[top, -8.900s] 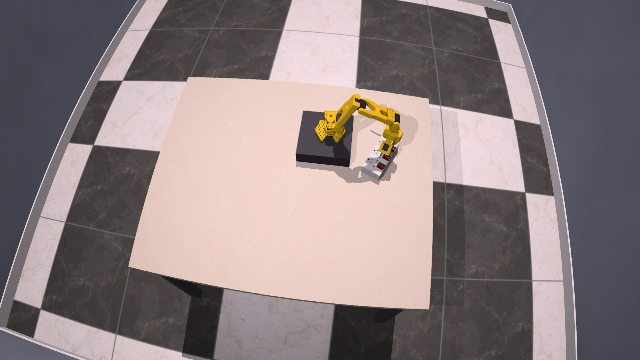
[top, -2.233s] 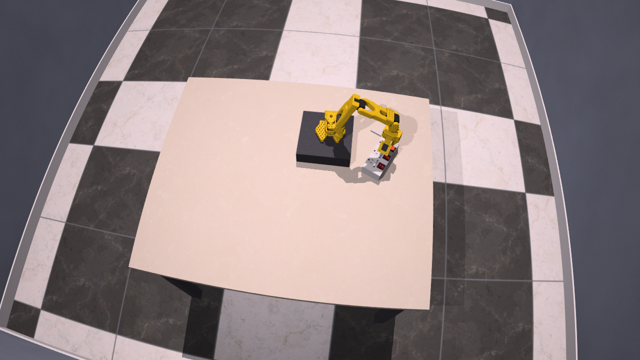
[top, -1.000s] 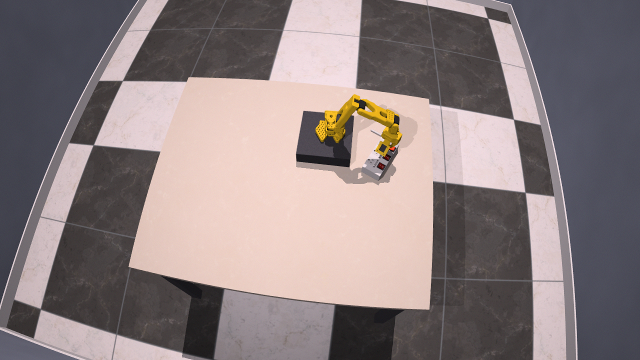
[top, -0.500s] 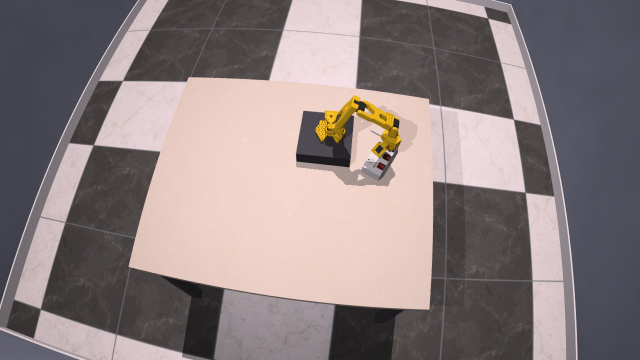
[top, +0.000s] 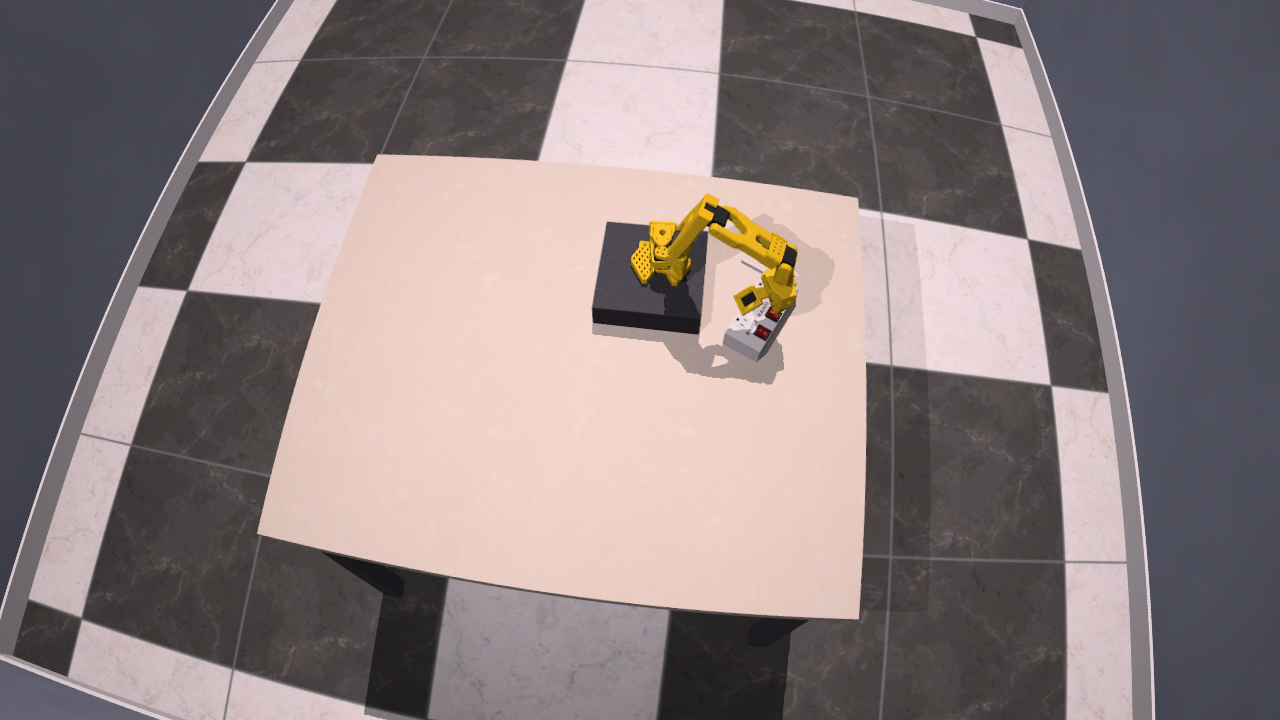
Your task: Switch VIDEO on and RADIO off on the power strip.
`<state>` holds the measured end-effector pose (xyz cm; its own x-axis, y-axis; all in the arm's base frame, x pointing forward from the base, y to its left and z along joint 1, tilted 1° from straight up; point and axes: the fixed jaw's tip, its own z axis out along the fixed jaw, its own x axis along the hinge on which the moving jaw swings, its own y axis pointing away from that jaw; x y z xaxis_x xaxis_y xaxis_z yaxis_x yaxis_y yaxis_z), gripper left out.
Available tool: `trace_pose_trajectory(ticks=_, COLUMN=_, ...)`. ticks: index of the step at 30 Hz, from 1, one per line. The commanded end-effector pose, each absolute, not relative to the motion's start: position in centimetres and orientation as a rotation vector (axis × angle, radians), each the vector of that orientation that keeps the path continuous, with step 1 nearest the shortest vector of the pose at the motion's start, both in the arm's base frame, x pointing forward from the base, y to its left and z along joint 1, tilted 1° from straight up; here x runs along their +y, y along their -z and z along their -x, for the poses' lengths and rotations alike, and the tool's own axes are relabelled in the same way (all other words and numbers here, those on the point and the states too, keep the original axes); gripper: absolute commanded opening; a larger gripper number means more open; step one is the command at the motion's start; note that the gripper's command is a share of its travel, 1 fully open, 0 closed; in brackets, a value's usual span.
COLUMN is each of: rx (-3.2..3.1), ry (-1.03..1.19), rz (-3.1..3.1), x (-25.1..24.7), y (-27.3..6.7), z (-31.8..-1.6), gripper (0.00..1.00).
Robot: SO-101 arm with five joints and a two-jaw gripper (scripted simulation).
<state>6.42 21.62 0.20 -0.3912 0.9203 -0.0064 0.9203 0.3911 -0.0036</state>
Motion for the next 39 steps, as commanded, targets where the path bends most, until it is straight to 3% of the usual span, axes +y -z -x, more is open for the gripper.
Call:
trace_pose_trajectory(ticks=1, rx=2.540, ry=0.018, rz=-1.842, x=21.1, y=-0.4, z=-6.9, gripper=0.00)
trace_pose_trajectory(ticks=17, rx=1.934, ry=0.014, rz=-2.470, x=19.2, y=-0.8, z=-10.1, gripper=0.00)
trace_pose_trajectory(ticks=39, rx=0.498, ry=0.008, rz=-3.098, x=14.8, y=-1.6, z=-14.3, gripper=0.00)
